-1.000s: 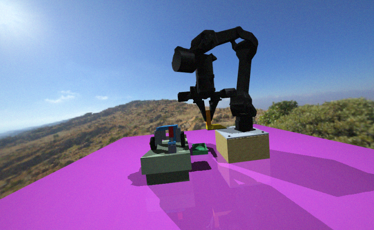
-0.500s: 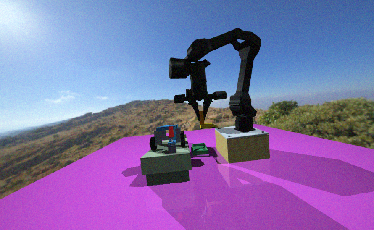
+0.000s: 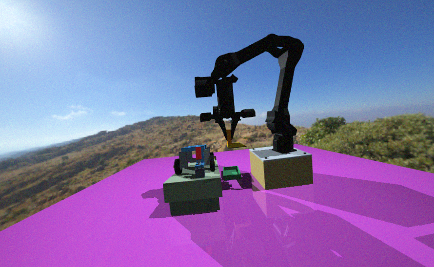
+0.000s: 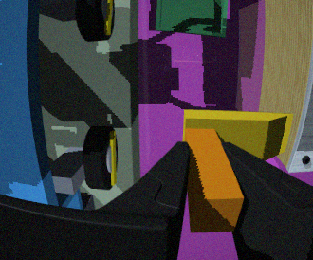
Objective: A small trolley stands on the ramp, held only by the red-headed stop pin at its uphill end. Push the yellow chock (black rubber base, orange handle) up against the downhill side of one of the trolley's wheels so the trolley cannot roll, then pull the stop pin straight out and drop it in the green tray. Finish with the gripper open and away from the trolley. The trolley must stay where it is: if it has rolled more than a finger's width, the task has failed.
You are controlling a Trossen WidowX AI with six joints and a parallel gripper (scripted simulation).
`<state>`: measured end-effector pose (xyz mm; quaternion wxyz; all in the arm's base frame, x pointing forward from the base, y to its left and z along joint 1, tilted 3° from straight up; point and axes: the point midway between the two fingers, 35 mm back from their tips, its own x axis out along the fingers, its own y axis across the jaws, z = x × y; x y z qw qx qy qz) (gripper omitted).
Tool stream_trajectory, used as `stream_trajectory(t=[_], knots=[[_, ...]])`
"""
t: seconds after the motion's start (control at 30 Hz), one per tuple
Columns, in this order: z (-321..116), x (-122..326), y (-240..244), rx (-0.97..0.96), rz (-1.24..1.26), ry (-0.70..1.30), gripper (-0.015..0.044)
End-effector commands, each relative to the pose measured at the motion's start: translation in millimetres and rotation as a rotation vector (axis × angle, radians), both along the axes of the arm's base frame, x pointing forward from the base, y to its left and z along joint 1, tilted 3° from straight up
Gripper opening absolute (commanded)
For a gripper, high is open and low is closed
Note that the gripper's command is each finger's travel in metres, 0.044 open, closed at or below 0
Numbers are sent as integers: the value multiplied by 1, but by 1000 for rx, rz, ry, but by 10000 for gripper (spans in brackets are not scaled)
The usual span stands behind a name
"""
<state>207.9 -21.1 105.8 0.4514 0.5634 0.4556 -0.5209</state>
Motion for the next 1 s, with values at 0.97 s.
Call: stream_trajectory(t=[0.97], knots=[[-16, 3, -124, -7, 4, 0, 0]])
